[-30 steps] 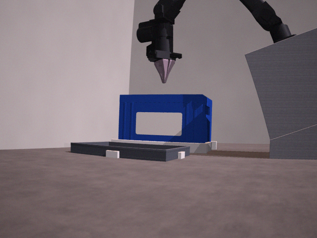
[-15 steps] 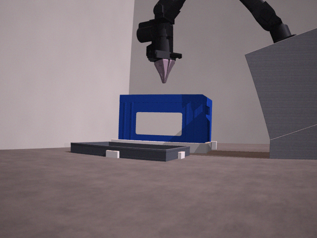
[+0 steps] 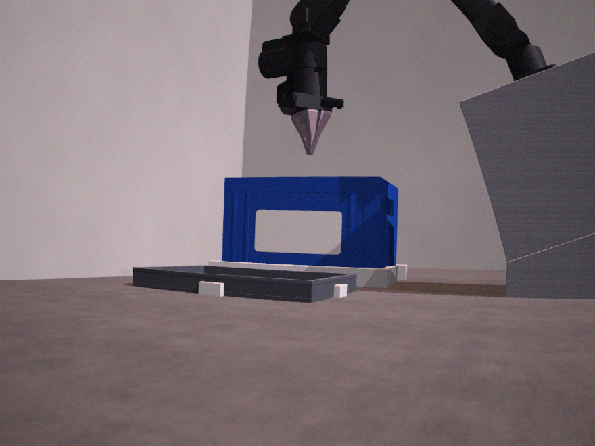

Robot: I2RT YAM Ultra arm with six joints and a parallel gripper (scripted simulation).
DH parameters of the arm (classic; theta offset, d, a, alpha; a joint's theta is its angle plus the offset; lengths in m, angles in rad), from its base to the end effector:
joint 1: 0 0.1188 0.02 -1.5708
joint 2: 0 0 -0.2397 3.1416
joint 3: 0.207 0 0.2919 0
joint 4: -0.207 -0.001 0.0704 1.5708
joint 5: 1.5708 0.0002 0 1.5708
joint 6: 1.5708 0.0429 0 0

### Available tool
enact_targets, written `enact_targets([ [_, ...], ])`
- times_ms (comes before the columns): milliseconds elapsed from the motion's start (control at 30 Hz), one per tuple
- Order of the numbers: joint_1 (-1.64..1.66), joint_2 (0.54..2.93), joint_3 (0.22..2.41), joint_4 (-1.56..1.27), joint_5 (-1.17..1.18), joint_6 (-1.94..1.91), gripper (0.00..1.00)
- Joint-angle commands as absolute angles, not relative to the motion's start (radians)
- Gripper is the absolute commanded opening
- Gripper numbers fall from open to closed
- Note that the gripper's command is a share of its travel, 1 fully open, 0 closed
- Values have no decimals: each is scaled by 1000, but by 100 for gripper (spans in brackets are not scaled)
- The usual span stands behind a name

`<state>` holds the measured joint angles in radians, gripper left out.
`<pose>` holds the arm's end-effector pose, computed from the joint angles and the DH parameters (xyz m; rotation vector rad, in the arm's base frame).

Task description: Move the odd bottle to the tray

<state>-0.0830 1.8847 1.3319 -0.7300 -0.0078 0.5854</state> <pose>0.3994 -0.0319 0.1392 0.9374 2.7045 0.1140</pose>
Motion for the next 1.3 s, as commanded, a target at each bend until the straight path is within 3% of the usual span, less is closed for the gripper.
enact_targets([
  [0,-83,1846,1353,-713,3,590,0],
  [233,-83,1846,1353,-713,3,590,0],
  [267,-83,1845,1358,-713,3,587,61],
  [1267,-83,1845,1358,-713,3,587,61],
])
